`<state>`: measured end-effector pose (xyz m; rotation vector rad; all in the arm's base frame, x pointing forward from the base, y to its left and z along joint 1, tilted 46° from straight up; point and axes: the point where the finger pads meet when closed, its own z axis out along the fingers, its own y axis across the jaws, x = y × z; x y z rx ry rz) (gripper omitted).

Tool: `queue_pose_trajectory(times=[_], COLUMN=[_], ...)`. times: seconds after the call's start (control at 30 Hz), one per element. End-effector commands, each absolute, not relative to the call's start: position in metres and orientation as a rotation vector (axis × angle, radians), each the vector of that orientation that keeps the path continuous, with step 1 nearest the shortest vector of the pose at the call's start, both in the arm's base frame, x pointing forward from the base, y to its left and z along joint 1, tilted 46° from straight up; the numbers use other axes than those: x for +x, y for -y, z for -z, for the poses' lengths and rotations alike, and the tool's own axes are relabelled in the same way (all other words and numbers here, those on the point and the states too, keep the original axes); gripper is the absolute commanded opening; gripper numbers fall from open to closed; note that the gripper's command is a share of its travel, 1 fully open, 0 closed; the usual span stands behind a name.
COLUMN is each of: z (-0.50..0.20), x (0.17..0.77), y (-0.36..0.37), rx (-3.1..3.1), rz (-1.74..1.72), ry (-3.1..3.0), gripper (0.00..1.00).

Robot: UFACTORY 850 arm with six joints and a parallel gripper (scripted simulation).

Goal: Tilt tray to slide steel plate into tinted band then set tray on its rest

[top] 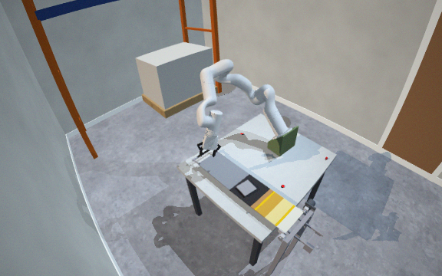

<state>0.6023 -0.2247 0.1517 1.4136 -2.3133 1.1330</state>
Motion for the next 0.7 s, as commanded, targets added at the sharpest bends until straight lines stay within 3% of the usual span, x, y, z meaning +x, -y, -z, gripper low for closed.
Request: queue_pose_trajectory(times=[0.0, 0.67], z=[-0.166, -0.212], x=[0.597, 0.566], y=[0.24, 0.288], rx=[1.256, 0.65], rz=[-1.154, -1.196], ry=[2.401, 2.64], gripper=[1.0, 1.0])
